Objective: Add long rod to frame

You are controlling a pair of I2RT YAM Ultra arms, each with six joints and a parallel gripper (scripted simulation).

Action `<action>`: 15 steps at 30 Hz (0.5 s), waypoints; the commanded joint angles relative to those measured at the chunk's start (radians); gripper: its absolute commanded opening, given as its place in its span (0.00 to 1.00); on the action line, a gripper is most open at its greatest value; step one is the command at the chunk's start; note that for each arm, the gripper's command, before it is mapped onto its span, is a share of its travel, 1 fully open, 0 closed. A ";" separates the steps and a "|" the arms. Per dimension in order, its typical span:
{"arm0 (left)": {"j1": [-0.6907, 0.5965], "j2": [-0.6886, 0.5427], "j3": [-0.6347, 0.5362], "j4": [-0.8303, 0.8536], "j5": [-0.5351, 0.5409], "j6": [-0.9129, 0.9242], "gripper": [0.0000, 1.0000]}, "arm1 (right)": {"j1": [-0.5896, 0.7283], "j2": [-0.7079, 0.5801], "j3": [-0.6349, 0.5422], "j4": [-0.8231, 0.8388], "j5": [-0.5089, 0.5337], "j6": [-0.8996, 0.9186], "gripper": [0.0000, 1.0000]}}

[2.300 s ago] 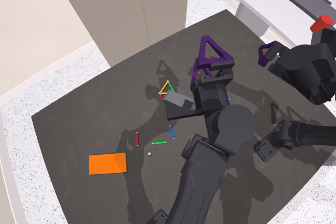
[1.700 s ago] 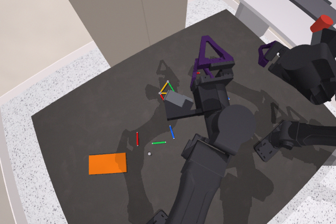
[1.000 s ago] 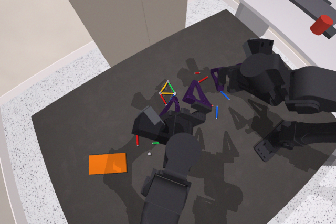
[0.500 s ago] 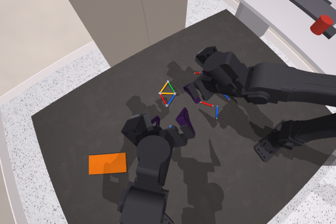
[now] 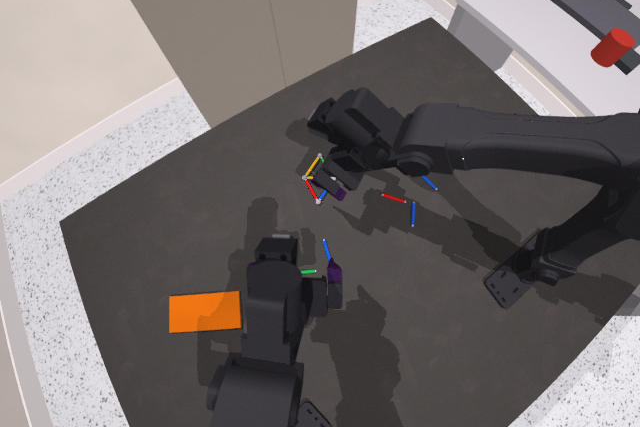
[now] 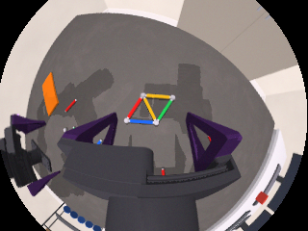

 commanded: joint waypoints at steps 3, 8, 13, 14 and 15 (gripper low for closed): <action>-0.001 0.017 0.025 -0.095 -0.050 0.133 1.00 | -0.010 0.030 0.085 -0.038 -0.039 -0.054 1.00; -0.005 0.024 0.025 -0.080 -0.045 0.117 1.00 | -0.010 0.029 0.094 -0.039 -0.035 -0.041 1.00; -0.005 0.019 0.025 -0.081 -0.045 0.117 1.00 | -0.010 0.029 0.095 -0.039 -0.035 -0.042 1.00; -0.005 0.019 0.025 -0.081 -0.045 0.117 1.00 | -0.010 0.029 0.095 -0.039 -0.035 -0.042 1.00; -0.005 0.019 0.025 -0.081 -0.045 0.117 1.00 | -0.010 0.029 0.095 -0.039 -0.035 -0.042 1.00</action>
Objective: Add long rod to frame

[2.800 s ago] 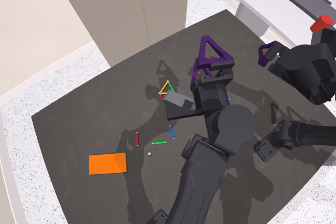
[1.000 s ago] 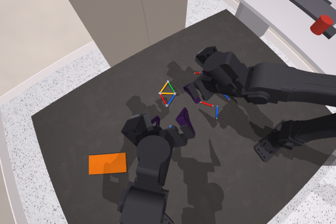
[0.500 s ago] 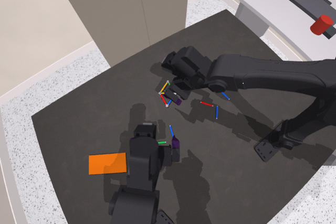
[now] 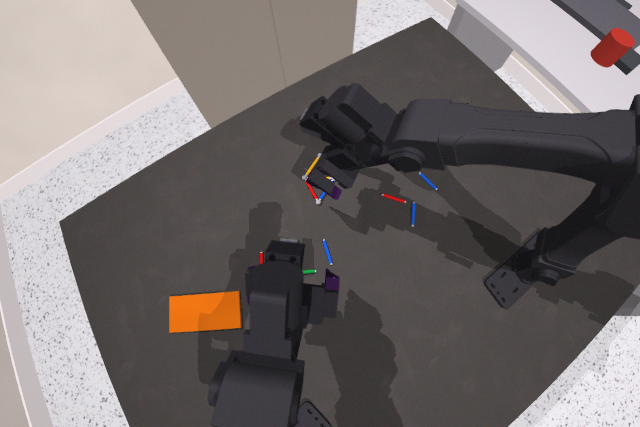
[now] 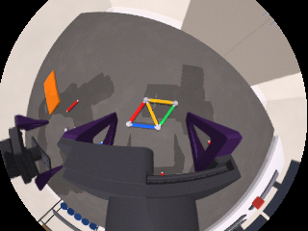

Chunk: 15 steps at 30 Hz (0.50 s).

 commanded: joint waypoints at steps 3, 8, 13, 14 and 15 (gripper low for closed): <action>-0.005 0.003 0.025 -0.010 -0.008 0.012 1.00 | -0.008 -0.010 0.036 -0.017 -0.008 -0.009 1.00; -0.002 0.012 0.039 -0.050 -0.008 0.098 0.66 | -0.002 -0.028 0.019 -0.002 0.000 -0.015 1.00; -0.001 0.096 0.101 -0.134 -0.005 0.362 0.31 | -0.011 -0.150 -0.072 -0.010 0.003 0.014 1.00; -0.001 0.115 0.117 -0.150 -0.005 0.406 0.31 | -0.012 -0.179 -0.089 0.003 0.002 0.016 1.00; -0.001 0.135 0.133 -0.166 -0.005 0.450 0.31 | -0.013 -0.209 -0.106 0.004 0.002 0.019 1.00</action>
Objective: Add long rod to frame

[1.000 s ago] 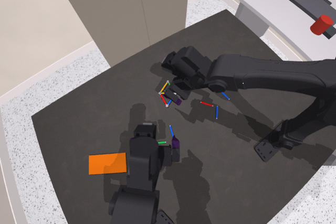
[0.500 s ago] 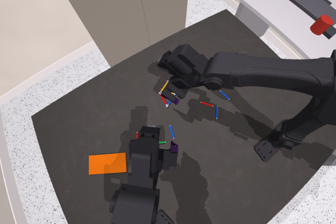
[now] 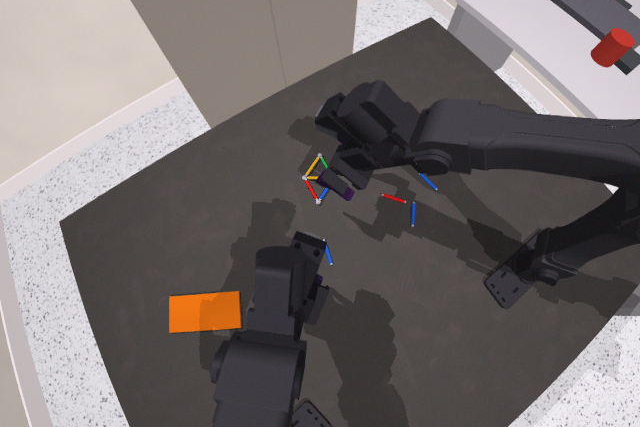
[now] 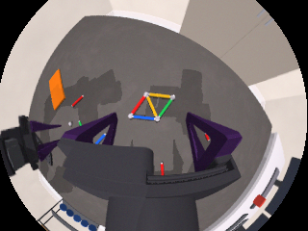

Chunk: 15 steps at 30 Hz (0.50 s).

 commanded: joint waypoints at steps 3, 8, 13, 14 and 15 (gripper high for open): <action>-0.001 0.064 0.065 -0.084 -0.004 0.219 0.31 | -0.001 -0.121 -0.044 0.020 0.001 0.006 1.00; -0.001 0.172 0.153 -0.177 -0.004 0.467 0.31 | 0.053 -0.302 -0.162 0.027 -0.010 -0.002 1.00; 0.000 0.266 0.232 -0.254 -0.002 0.667 0.31 | 0.110 -0.490 -0.288 0.052 -0.011 -0.006 1.00; 0.000 0.285 0.247 -0.269 -0.002 0.705 0.31 | 0.122 -0.529 -0.315 0.055 -0.011 -0.008 1.00; 0.000 0.302 0.262 -0.284 -0.002 0.743 0.31 | 0.134 -0.569 -0.341 0.058 -0.012 -0.010 1.00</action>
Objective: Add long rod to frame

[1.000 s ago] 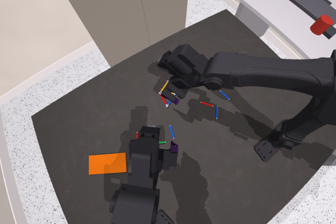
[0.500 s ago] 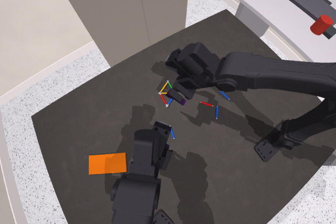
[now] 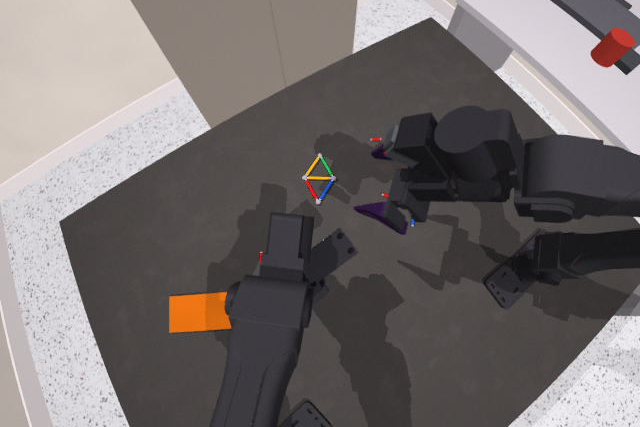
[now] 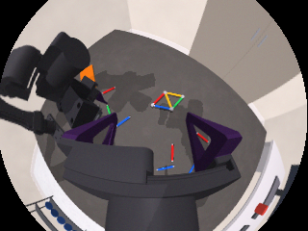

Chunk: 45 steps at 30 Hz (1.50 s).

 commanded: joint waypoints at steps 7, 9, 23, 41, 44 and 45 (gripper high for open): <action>0.000 0.127 0.126 -0.159 -0.002 0.378 0.31 | 0.094 -0.314 -0.199 0.043 -0.010 -0.012 1.00; 0.000 0.162 0.154 -0.183 -0.002 0.443 0.31 | 0.119 -0.403 -0.266 0.046 -0.016 -0.017 1.00; -0.001 0.249 0.236 -0.221 -0.004 0.534 0.31 | 0.271 -0.896 -0.583 0.076 -0.015 -0.016 1.00; -0.002 0.254 0.206 -0.209 -0.004 0.534 0.31 | 0.315 -1.033 -0.661 0.067 -0.006 -0.012 1.00; -0.002 0.263 0.192 -0.180 -0.004 0.534 0.31 | 0.315 -1.033 -0.661 0.067 -0.006 -0.012 1.00; -0.002 0.265 0.188 -0.174 -0.004 0.534 0.31 | 0.315 -1.033 -0.661 0.067 -0.006 -0.012 1.00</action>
